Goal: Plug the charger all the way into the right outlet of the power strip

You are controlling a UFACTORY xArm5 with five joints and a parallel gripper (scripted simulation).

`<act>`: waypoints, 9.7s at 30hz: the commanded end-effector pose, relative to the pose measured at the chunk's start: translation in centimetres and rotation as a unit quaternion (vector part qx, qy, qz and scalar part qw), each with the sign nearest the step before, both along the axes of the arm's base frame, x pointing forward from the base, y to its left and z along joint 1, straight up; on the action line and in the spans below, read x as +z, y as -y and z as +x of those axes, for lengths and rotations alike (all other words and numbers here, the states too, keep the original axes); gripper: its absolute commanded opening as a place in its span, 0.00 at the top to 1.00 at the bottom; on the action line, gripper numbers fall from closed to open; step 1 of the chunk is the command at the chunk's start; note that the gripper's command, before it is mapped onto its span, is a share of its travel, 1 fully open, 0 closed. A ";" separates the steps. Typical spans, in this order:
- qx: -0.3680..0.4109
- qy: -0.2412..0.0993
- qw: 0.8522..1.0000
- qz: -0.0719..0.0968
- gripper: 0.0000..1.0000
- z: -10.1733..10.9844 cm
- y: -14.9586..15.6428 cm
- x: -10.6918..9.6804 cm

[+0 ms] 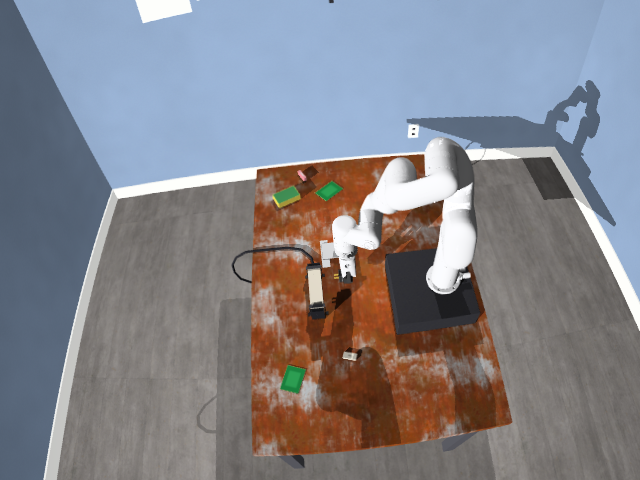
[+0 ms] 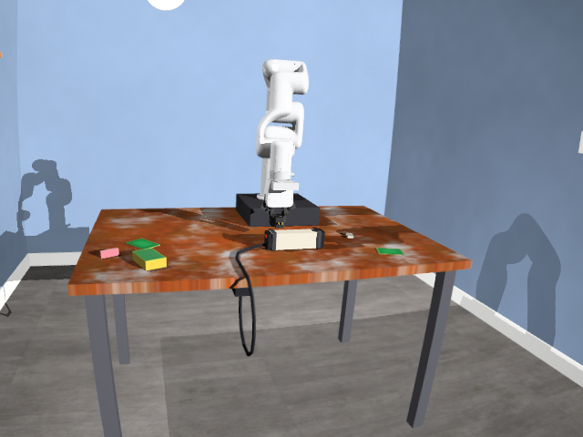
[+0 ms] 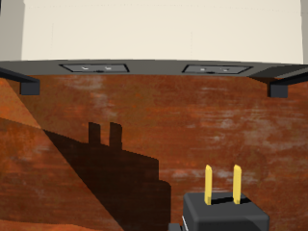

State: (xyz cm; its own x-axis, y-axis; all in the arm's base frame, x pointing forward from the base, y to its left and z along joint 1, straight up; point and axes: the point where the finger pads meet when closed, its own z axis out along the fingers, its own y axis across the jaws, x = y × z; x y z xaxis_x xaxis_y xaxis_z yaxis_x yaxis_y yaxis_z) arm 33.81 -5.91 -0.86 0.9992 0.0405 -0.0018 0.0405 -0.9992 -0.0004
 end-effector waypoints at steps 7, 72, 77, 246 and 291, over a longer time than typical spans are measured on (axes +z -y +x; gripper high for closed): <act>0.000 0.001 1.000 0.000 1.00 0.1 0.0 -0.2; 0.000 0.001 1.000 0.000 1.00 0.1 0.2 -3.4; 0.000 0.002 1.000 0.000 1.00 0.2 0.2 -3.4; 0.000 0.003 1.000 -0.001 1.00 6.3 0.1 -3.4; 0.000 0.003 1.000 -0.001 1.00 6.7 0.1 -3.4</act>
